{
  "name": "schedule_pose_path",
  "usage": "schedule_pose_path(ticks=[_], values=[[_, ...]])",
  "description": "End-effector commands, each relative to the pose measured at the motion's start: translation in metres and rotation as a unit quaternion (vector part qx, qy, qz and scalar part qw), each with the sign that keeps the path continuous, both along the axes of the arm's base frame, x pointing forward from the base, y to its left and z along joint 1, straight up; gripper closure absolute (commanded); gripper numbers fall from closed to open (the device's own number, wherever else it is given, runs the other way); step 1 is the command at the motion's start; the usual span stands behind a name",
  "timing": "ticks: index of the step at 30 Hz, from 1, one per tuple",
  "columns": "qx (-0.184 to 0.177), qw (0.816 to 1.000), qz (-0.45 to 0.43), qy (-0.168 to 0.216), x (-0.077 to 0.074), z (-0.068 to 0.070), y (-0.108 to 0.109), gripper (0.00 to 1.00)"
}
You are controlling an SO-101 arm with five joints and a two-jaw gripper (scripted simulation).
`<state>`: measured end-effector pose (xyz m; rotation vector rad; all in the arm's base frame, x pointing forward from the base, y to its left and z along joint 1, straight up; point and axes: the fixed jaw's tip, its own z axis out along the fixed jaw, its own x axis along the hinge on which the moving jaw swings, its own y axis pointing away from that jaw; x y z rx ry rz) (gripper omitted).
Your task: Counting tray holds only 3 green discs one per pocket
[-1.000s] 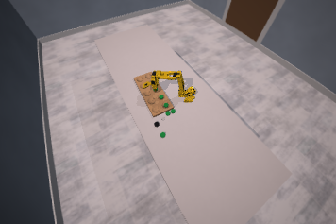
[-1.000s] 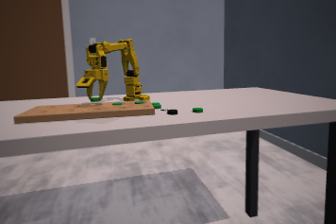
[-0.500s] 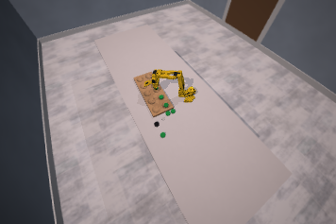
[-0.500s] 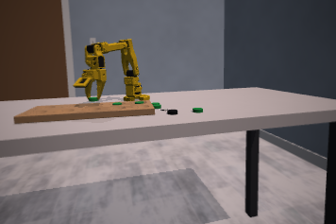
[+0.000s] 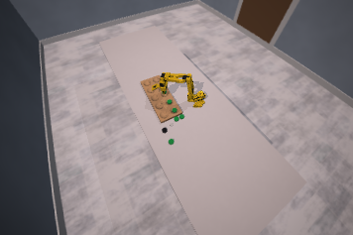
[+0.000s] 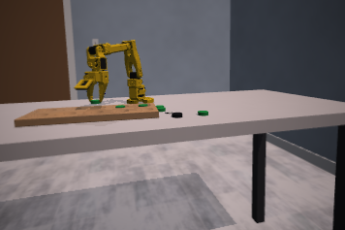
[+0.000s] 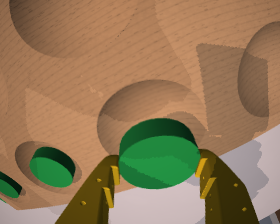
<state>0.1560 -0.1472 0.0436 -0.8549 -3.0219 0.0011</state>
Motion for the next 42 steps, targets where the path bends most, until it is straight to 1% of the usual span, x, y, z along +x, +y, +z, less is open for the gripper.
schedule_pose_path(ticks=[1, 6, 7, 27, 42], values=[[-0.028, 0.999, -0.003, -0.028, 0.005, 0.013, -0.006, 1.00], [-0.028, 0.999, -0.004, -0.028, 0.005, 0.013, -0.006, 1.00], [-0.026, 0.999, -0.007, -0.027, 0.003, 0.010, -0.005, 1.00], [-0.026, 0.999, -0.007, -0.027, 0.003, 0.010, -0.005, 1.00], [-0.026, 0.999, -0.007, -0.027, 0.004, -0.003, -0.005, 1.00]])
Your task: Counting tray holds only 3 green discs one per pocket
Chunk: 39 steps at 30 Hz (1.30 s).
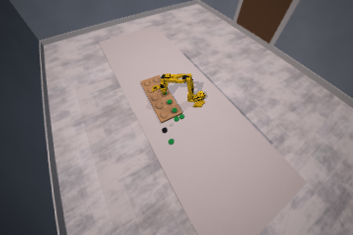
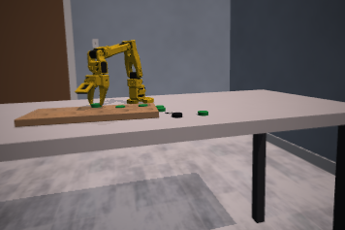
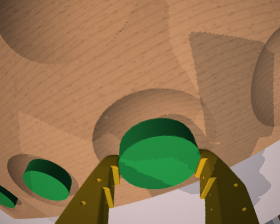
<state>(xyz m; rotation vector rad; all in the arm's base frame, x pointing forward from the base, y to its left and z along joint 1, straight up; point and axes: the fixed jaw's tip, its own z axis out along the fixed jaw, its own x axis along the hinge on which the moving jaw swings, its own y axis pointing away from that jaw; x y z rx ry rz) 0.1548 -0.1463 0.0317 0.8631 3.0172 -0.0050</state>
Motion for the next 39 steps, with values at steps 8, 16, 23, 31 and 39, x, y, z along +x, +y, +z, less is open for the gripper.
schedule_pose_path(ticks=[8, 16, 23, 31, 39], values=[[-0.025, 0.999, -0.004, -0.025, 0.0053, 0.0064, -0.0062, 1.00], [-0.021, 1.000, -0.004, -0.022, 0.0048, 0.0045, -0.0056, 1.00], [-0.021, 1.000, -0.004, -0.022, 0.0048, 0.0045, -0.0056, 1.00], [-0.021, 1.000, -0.004, -0.022, 0.0048, 0.0045, -0.0056, 0.94], [-0.021, 1.000, -0.004, -0.022, 0.0048, 0.0045, -0.0056, 0.74]])
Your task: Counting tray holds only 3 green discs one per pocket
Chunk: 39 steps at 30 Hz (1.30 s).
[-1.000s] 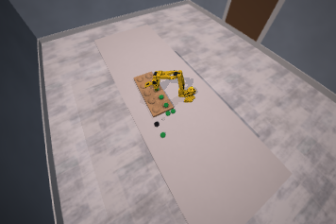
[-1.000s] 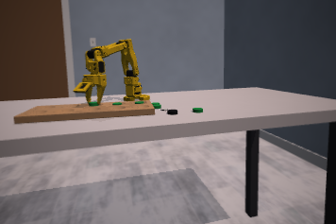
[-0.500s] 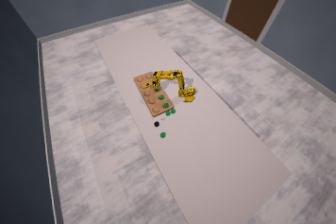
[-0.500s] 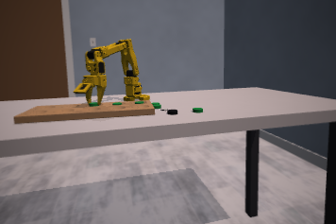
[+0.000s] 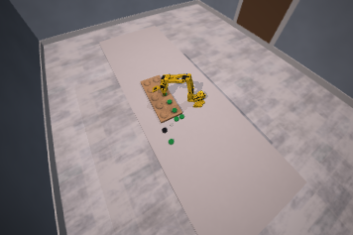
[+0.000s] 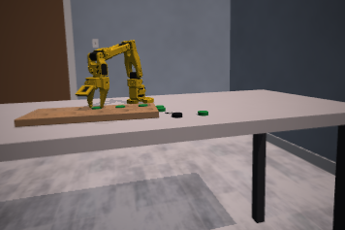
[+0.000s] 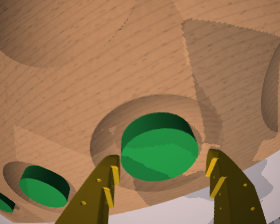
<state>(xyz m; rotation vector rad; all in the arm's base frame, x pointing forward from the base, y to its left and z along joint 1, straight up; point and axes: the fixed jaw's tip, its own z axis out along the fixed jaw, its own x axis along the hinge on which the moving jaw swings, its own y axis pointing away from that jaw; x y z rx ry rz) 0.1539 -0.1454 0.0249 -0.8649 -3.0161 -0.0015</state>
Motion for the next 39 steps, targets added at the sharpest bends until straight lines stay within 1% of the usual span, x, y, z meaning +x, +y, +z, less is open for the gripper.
schedule_pose_path(ticks=[1, 11, 15, 24, 26, 32, 39], values=[[-0.024, 0.999, -0.004, -0.025, 0.006, 0.011, -0.007, 0.73], [-0.024, 0.999, -0.004, -0.025, 0.006, 0.014, -0.006, 0.73], [-0.024, 0.999, -0.004, -0.025, 0.006, 0.020, -0.006, 0.73], [-0.024, 0.999, -0.004, -0.025, 0.007, 0.039, -0.003, 0.73], [-0.024, 0.999, -0.004, -0.025, 0.007, 0.039, -0.003, 0.73], [-0.024, 0.999, -0.004, -0.025, 0.006, 0.046, -0.002, 0.73], [-0.024, 0.999, -0.004, -0.026, 0.006, 0.047, -0.002, 0.73]])
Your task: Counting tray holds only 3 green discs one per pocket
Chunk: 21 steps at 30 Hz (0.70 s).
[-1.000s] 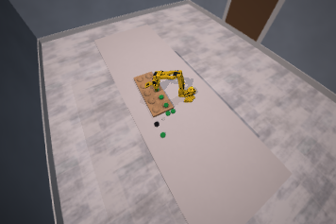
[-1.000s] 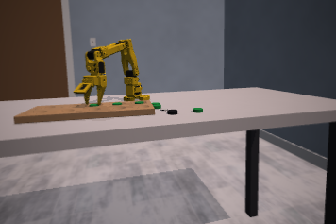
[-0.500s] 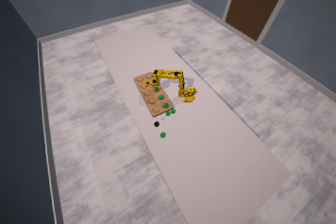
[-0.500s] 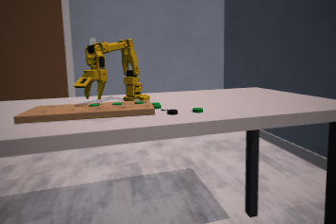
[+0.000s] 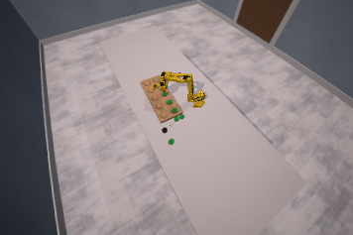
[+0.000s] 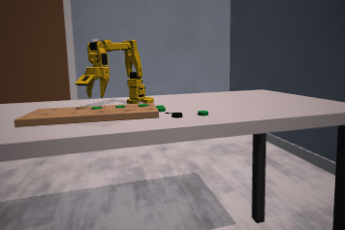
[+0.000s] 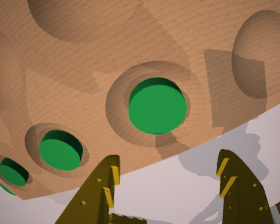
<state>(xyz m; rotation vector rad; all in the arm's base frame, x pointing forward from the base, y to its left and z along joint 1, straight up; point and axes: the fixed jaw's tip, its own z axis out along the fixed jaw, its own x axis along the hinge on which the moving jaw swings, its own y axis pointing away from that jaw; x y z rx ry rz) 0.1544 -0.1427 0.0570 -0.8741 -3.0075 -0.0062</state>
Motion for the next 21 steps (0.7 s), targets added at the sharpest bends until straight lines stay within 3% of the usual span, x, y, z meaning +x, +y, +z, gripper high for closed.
schedule_pose_path(ticks=[1, 9, 21], values=[[-0.027, 0.999, 0.000, -0.028, 0.006, 0.015, -0.004, 0.73], [-0.036, 0.999, 0.000, -0.037, 0.007, 0.019, -0.006, 0.73], [-0.078, 0.994, 0.000, -0.081, 0.012, 0.042, -0.010, 0.73]])
